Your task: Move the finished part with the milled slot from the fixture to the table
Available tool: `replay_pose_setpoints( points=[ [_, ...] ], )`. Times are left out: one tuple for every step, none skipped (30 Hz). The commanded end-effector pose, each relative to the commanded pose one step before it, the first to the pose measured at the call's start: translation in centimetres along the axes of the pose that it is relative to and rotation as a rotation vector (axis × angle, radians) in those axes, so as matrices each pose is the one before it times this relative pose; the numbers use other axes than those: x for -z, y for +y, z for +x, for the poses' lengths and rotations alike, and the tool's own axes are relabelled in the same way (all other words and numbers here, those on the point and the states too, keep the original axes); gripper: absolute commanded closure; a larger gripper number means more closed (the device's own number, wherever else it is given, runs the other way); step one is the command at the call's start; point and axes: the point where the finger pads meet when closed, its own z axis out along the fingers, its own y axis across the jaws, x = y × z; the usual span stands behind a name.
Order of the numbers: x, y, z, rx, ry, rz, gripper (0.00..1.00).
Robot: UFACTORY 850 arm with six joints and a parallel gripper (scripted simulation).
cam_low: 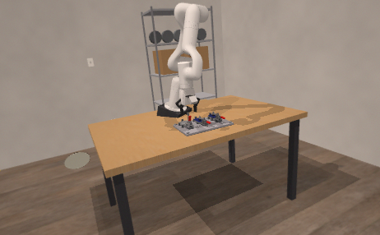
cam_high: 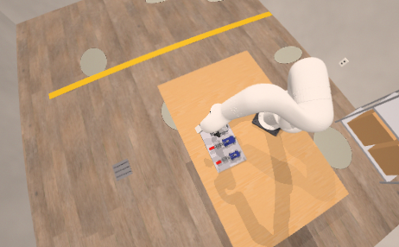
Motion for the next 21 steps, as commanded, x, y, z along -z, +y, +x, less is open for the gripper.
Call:
replay_pose_setpoints(
  points=[
    [0.023, 0.022, 0.054, 0.00023, 0.00171, -0.00046, 0.00],
    [0.000, 0.000, -0.032, 0.00000, 0.00000, 0.00000, 0.00],
    [0.000, 0.000, -0.050, 0.00000, 0.00000, 0.00000, 0.00],
    [0.000, 0.000, -0.070, 0.00000, 0.00000, 0.00000, 0.00],
    [0.000, -0.001, -0.093, 0.00000, -0.00001, -0.00001, 0.00],
    [0.000, -0.001, -0.118, 0.00000, -0.00001, -0.00001, 0.00],
    [0.000, -0.001, -0.142, 0.00000, -0.00001, -0.00001, 0.00],
    [0.000, 0.000, -0.165, 0.00000, 0.00000, 0.00001, 0.00],
    [0.000, -0.001, -0.190, 0.00000, 0.00000, 0.00000, 0.00],
    [0.000, -0.001, -0.213, 0.00000, 0.00000, 0.00000, 0.00],
    [0.000, -0.001, -0.236, 0.00000, 0.00000, 0.00000, 0.00],
    [0.000, -0.001, -0.254, 0.00000, 0.00001, 0.00002, 0.00],
    [-0.001, 0.000, -0.271, 0.00001, 0.00002, 0.00002, 0.00],
    [0.000, -0.001, -0.291, 0.00000, 0.00001, 0.00001, 0.00],
    [0.000, -0.001, -0.308, 0.00000, 0.00000, 0.00000, 0.00],
    [0.000, -0.001, -0.319, 0.00000, 0.00000, 0.00001, 0.00],
    [0.000, 0.000, 0.000, 0.00000, 0.00000, 0.00000, 0.00],
    [0.000, 0.000, 0.000, 0.00000, 0.00000, 0.00000, 0.00],
    [0.000, -0.001, -0.328, 0.00000, 0.00000, 0.00000, 0.00],
    [0.000, -0.001, -0.336, 0.00000, 0.00000, 0.00000, 0.00],
    [0.000, -0.001, -0.339, 0.00000, 0.00000, 0.00000, 0.00]
  ],
)
